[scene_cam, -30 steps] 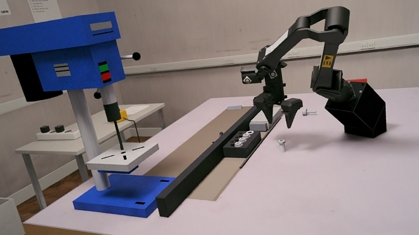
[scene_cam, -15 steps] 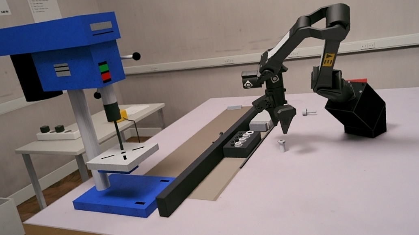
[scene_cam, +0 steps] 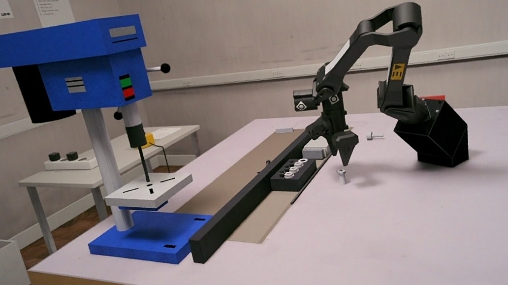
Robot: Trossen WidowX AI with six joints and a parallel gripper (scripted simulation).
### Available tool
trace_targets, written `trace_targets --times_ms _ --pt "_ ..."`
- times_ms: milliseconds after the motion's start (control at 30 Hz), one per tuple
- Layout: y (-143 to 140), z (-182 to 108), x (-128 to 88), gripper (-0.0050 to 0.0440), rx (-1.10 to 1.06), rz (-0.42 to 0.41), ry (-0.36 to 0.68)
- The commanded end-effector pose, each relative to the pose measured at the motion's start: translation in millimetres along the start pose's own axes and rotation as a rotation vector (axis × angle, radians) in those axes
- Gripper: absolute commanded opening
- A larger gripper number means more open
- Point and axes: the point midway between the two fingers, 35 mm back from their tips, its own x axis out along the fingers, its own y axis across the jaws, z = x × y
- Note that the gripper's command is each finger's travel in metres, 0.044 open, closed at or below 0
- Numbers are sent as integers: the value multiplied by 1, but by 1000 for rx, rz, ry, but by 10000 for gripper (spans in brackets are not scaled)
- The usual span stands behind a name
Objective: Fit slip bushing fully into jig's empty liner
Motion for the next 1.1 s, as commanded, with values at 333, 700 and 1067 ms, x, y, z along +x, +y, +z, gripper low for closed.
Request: trace_targets --times_ms 333,700,1067 --pt "-1 -1 21 440 4 -1 4" --pt "1 -1 36 440 5 0 1" --pt "1 2 32 224 -3 -1 -7"
